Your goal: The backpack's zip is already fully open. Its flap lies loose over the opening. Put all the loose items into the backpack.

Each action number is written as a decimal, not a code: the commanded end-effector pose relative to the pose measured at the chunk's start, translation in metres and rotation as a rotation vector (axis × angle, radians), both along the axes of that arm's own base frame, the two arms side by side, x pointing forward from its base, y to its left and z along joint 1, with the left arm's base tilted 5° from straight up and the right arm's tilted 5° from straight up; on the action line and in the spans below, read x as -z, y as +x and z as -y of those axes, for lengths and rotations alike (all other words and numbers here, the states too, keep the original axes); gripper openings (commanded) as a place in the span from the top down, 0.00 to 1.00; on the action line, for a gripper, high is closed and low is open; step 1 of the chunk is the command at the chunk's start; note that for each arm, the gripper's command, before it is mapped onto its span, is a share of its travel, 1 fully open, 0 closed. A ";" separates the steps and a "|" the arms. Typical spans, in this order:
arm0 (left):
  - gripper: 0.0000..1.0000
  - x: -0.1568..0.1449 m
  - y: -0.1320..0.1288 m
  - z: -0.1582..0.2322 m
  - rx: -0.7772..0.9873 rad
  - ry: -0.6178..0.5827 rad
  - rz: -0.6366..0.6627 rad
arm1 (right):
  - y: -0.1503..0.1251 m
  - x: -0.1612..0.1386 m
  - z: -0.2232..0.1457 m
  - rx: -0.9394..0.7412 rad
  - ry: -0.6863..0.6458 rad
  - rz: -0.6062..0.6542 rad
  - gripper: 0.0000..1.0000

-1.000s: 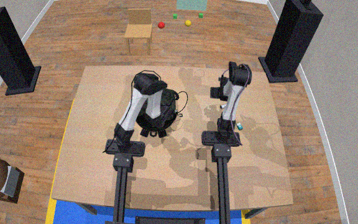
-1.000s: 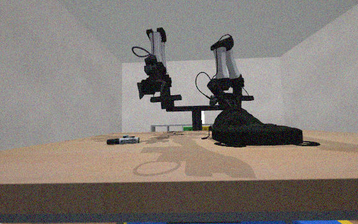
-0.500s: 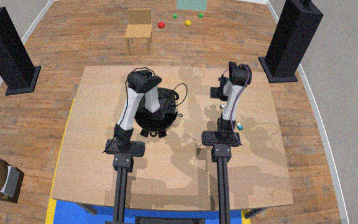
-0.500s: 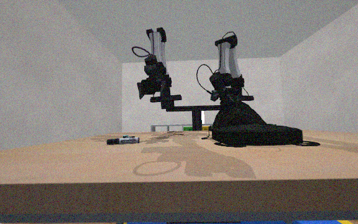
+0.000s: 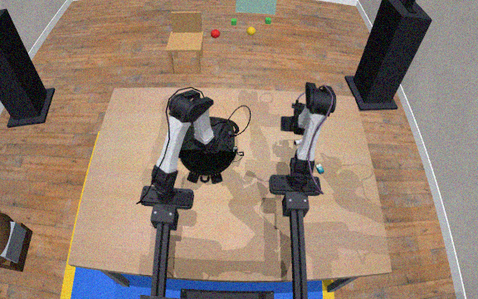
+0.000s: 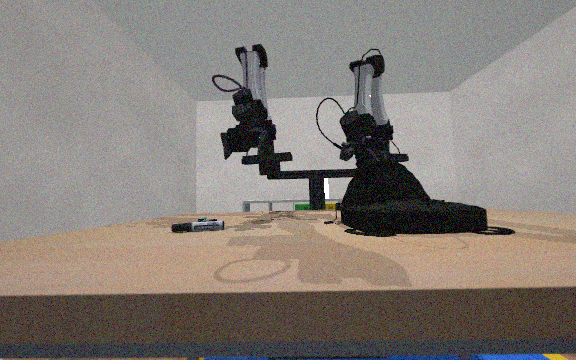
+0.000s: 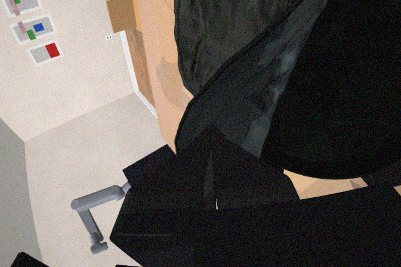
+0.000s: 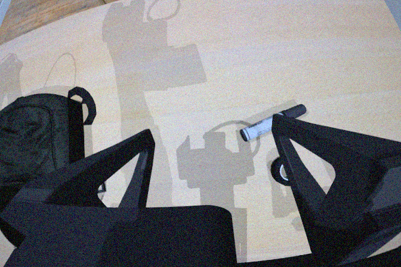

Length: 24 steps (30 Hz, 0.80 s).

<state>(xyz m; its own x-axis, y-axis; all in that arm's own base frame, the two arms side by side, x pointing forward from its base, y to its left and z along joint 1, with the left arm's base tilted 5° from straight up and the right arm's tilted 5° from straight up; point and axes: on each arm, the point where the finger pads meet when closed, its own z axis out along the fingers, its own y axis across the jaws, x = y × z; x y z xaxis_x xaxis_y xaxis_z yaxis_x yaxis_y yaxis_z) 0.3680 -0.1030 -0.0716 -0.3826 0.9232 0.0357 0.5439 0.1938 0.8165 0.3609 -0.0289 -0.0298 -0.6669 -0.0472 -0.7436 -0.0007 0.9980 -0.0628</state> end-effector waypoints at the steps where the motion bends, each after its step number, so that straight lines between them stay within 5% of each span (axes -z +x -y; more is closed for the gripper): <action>1: 1.00 -0.001 0.024 0.002 0.010 -0.002 -0.008 | 0.005 -0.006 0.000 -0.003 -0.001 0.022 0.10; 24: 1.00 0.023 0.083 0.000 0.011 -0.013 0.013 | 0.005 -0.006 0.000 -0.003 -0.001 0.022 0.10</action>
<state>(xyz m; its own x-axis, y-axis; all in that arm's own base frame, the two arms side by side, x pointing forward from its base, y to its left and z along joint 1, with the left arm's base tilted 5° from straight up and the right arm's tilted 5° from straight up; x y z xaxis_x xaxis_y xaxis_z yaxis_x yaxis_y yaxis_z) 0.4378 -0.0965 -0.0960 -0.3901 0.9197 0.0450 0.5499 0.1935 0.8125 0.3609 -0.0289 -0.0298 -0.6669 -0.0472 -0.7436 -0.0007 0.9980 -0.0628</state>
